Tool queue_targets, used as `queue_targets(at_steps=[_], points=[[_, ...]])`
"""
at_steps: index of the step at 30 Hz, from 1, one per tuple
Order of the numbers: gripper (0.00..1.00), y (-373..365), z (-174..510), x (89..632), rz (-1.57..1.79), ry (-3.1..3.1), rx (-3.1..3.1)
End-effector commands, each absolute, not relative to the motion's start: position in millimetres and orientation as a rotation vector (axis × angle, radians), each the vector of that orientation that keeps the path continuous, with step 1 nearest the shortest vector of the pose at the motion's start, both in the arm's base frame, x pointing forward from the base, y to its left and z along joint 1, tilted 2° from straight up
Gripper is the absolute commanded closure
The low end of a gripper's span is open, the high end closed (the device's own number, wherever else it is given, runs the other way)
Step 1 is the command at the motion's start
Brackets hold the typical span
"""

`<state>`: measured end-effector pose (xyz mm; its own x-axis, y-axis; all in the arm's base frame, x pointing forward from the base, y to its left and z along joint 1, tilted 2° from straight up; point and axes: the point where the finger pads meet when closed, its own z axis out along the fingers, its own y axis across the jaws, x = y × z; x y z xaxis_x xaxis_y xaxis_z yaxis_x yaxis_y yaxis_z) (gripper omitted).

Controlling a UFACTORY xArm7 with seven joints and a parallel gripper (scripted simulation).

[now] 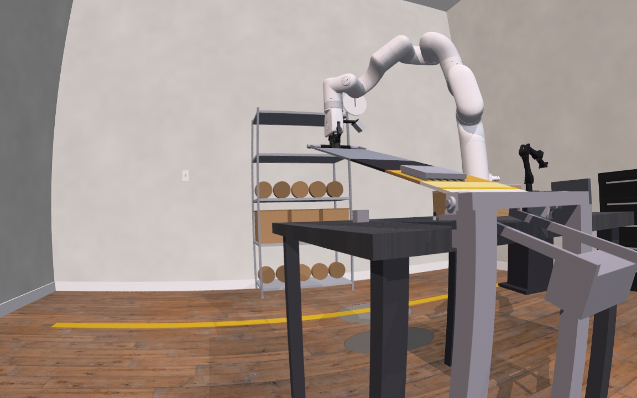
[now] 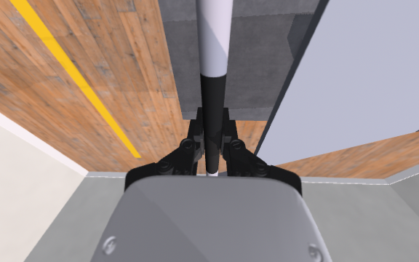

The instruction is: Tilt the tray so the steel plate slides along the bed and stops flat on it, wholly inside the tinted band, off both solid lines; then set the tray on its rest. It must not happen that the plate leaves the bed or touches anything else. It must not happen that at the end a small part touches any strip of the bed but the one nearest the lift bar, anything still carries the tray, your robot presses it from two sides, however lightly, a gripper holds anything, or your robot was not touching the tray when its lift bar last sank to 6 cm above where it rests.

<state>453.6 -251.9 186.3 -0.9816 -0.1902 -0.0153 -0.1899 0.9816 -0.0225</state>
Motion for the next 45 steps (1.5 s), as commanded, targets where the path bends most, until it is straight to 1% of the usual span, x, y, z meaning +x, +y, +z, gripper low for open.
queue_targets(at_steps=[1,22,27,28,29,32,34,45], points=[[1.00,-264,143,457,-0.033,3.110,-0.296],[1.00,-266,135,458,-0.033,3.110,-0.296],[1.00,-246,208,453,-0.033,3.110,-0.296],[1.00,-244,213,452,-0.033,3.110,-0.296],[1.00,-246,208,453,-0.033,3.110,-0.296],[1.00,-261,158,456,-0.033,3.110,-0.296],[1.00,-265,140,458,-0.033,3.110,-0.296],[1.00,-266,137,458,-0.033,3.110,-0.296]])
